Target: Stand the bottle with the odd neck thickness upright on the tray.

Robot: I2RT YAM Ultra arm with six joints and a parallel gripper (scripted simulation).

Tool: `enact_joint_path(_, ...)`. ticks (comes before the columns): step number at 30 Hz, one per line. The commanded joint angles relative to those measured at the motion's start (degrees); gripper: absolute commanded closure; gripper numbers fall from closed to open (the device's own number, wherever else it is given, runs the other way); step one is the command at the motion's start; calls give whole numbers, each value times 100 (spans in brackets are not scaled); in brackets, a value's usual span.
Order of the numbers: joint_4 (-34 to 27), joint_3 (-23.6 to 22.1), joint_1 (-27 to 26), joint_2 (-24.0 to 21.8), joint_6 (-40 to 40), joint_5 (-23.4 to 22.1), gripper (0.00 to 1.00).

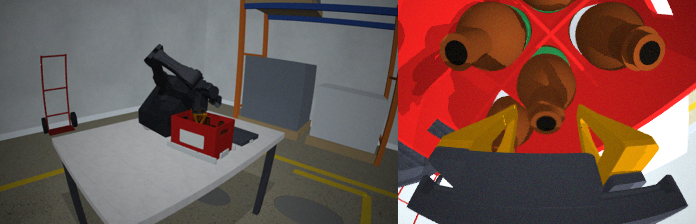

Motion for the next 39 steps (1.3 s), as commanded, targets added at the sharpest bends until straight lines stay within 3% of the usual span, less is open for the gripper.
enact_joint_path(1,65,-60,88,21,-26,-63,39)
enact_joint_path(30,65,-60,88,21,-26,-63,39)
enact_joint_path(31,65,-60,88,21,-26,-63,100)
enact_joint_path(39,38,-60,87,21,-18,-63,100)
